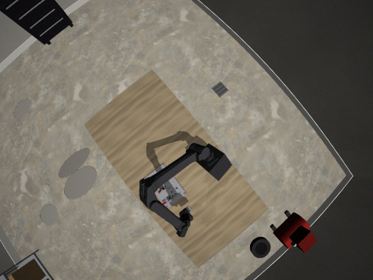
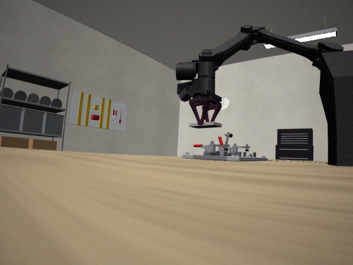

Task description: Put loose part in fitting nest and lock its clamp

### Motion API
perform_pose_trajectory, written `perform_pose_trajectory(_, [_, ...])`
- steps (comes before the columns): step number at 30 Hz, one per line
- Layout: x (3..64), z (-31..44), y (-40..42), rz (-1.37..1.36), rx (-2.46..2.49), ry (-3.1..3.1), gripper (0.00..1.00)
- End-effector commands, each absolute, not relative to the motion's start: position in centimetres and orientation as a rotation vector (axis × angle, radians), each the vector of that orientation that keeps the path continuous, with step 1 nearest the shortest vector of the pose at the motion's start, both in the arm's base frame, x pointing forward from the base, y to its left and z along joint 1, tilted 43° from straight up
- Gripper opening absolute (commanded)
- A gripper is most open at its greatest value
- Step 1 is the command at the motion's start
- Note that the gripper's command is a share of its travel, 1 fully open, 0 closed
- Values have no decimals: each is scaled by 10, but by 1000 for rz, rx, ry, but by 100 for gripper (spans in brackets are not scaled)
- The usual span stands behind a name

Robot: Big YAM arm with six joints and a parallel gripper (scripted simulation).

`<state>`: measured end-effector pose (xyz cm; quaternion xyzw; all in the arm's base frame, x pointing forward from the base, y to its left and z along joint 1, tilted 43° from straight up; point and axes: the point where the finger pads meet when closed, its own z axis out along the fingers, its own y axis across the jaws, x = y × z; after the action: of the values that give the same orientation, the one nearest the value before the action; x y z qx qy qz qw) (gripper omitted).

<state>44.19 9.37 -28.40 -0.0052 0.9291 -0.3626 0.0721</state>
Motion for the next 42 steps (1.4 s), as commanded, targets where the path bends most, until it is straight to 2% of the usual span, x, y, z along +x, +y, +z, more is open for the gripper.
perform_pose_trajectory(1, [450,-266,115,-1055,-15,2766,0])
perform_pose_trajectory(42, [448,-266,116,-1062,-59,2774,0])
